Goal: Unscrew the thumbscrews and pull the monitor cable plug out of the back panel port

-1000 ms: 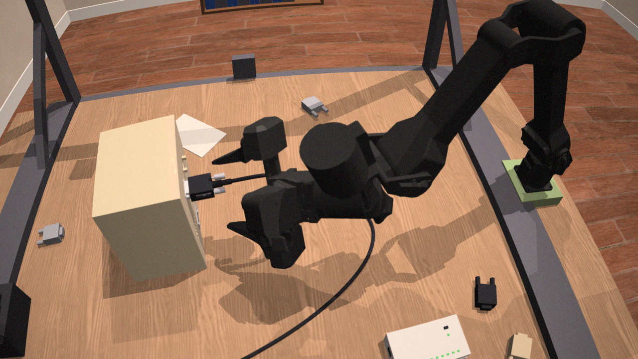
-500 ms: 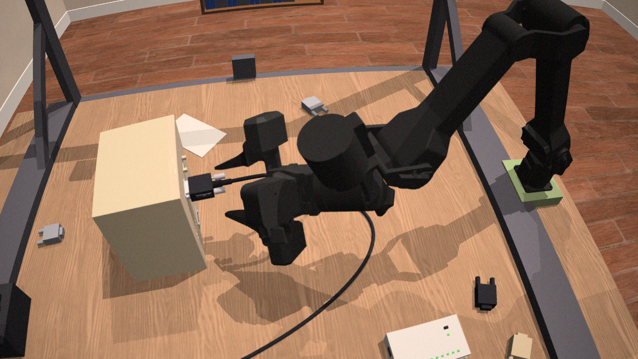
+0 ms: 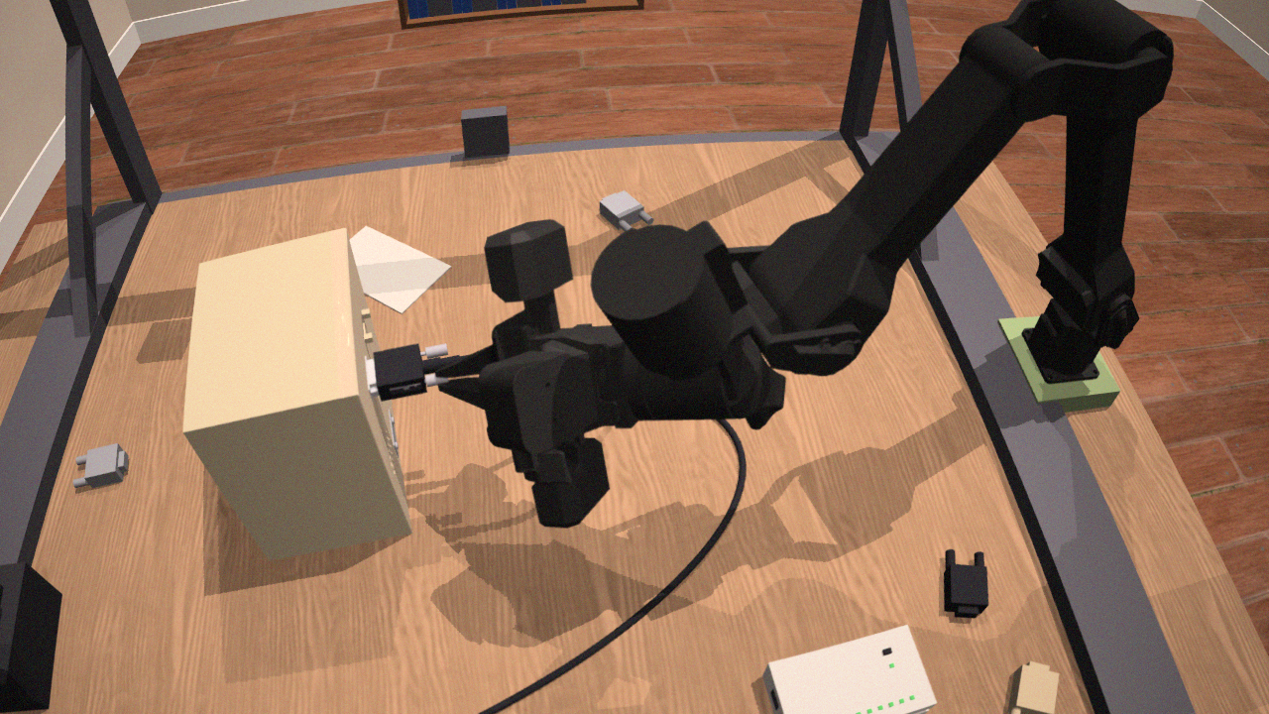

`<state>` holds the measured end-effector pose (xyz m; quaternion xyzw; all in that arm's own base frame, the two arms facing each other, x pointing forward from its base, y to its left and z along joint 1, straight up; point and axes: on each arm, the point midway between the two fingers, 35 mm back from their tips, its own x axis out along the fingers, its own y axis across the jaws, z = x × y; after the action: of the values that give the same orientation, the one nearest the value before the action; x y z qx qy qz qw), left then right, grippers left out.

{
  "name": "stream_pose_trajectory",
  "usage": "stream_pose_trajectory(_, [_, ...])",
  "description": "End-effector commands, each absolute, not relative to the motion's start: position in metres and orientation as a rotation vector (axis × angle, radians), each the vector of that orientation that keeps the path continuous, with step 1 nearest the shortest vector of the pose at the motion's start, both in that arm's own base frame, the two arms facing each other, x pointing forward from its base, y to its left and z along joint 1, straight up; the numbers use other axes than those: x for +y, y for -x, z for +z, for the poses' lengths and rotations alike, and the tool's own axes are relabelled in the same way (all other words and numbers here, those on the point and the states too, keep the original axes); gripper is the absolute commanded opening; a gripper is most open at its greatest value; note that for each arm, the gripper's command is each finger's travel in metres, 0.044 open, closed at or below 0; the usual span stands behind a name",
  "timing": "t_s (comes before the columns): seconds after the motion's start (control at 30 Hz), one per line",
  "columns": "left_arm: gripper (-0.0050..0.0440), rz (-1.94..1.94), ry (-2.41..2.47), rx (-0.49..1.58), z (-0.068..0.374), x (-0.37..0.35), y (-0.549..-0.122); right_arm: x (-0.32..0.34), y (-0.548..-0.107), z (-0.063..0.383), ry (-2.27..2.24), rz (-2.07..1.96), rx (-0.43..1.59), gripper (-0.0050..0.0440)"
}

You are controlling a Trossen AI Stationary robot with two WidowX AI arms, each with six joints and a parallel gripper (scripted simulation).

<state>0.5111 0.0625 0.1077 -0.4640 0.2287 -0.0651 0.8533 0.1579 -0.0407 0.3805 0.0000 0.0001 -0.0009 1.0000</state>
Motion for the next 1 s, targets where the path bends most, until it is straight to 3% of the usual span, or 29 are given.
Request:
stream_pose_trajectory(0.0, [0.0000, -0.147, 0.961, 0.455, 0.1208, 0.0631, -0.5132, -0.0395, -0.1576, 0.3832, 0.005, 0.000, -0.001, 0.0440])
stream_pose_trajectory(0.97, [0.0000, -0.231, 1.189, 0.410, 0.1161, 0.0655, -0.5123, -0.0395, -0.1576, 0.3832, 0.005, 0.000, -0.001, 0.0440])
